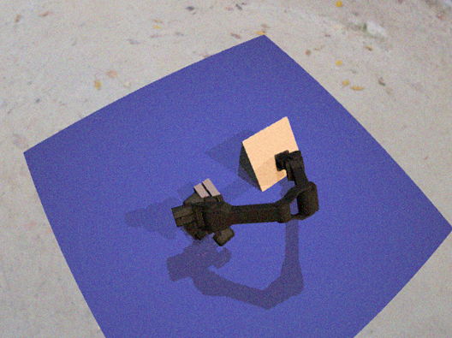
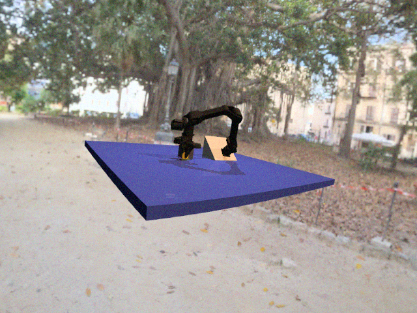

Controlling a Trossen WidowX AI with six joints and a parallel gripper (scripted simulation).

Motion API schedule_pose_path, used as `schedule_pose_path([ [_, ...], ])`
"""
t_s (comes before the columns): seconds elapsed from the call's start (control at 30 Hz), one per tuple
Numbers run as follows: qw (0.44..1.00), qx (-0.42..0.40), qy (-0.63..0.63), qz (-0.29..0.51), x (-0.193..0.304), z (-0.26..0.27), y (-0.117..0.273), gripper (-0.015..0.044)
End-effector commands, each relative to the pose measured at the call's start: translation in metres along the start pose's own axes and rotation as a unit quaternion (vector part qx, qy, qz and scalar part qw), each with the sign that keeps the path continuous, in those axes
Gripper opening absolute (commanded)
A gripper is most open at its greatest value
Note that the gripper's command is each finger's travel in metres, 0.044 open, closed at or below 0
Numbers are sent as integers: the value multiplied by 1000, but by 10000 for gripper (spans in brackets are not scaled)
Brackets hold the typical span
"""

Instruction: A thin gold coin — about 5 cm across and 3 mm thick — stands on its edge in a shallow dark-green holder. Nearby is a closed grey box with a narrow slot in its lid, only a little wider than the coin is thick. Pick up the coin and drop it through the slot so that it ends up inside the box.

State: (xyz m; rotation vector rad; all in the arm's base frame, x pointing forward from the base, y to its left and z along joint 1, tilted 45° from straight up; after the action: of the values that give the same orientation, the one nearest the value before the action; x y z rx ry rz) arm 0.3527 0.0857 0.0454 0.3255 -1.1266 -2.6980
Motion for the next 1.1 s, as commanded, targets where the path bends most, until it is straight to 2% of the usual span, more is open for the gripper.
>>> schedule_pose_path([
  [0.0, 1000, -2, -2, 0, 0, 0, -1, 0],
  [0.27, 1000, -2, -2, 0, 0, 0, 1, 0],
  [1.07, 1000, 1, -3, 1, -3, -2, 62, 0],
])
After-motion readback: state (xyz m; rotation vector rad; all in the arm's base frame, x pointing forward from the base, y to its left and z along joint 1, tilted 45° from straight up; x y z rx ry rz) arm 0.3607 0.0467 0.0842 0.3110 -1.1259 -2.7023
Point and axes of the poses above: the point midway between the two fingers, 35 mm back from their tips, its own y axis back along the fingers, its own z axis across the jaws, x = y × z, the point moved 1 cm from there along y, back along the fingers, and after that the axes turned 1 degree about y, right-handed, at the moved point
